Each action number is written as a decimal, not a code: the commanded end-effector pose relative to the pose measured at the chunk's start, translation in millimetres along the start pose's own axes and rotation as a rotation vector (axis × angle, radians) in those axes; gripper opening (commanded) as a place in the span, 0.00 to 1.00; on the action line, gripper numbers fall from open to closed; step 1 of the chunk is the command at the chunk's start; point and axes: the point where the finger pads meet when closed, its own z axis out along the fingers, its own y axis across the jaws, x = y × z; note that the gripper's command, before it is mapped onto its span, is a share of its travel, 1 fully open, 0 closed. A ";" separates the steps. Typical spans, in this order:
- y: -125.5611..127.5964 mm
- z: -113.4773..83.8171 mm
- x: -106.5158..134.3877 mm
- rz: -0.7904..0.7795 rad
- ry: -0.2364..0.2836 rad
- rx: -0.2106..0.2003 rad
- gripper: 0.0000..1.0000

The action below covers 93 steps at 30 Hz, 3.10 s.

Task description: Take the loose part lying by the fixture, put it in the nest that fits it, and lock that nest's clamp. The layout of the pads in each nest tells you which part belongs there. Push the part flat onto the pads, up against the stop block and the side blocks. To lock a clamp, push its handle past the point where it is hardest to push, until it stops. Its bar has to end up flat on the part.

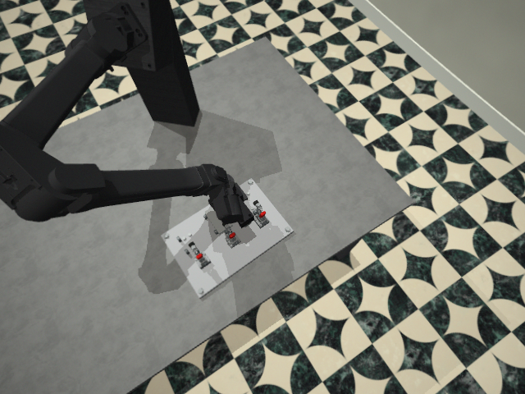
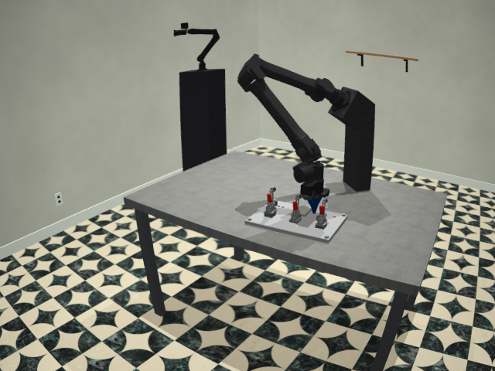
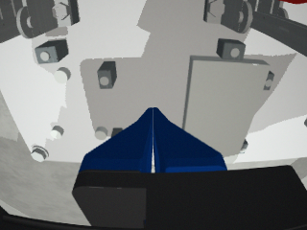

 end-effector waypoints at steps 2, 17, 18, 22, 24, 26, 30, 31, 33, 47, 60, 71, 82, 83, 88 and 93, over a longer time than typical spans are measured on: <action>6.7 2.4 -0.9 0.016 -0.005 0.005 0.00; 7.8 -33.9 0.9 0.002 -0.003 -0.006 0.00; 7.7 -37.7 0.9 0.002 -0.003 -0.006 0.00; 7.6 -47.9 0.7 0.003 -0.003 -0.005 0.00; -2.3 -42.7 5.2 0.016 0.011 0.009 0.00; 5.0 -35.1 11.2 0.004 0.028 0.002 0.00; 2.3 -38.7 5.1 0.008 0.011 0.005 0.00; 2.2 -38.7 5.1 0.008 0.011 0.005 0.00; 2.2 -38.7 5.1 0.008 0.011 0.005 0.00; 7.0 -78.8 0.1 0.004 -0.005 -0.004 0.45; 5.1 -181.3 -5.7 0.014 -0.015 -0.002 0.45; 1.2 -184.8 -6.3 0.022 -0.004 0.002 0.45; -25.2 -182.9 -40.4 0.017 -0.003 0.012 0.45; -25.2 -182.9 -40.4 0.017 -0.003 0.012 0.45; -35.7 -182.6 -58.4 0.016 -0.003 0.012 0.45; -47.5 -182.4 -78.5 0.016 -0.002 0.012 0.45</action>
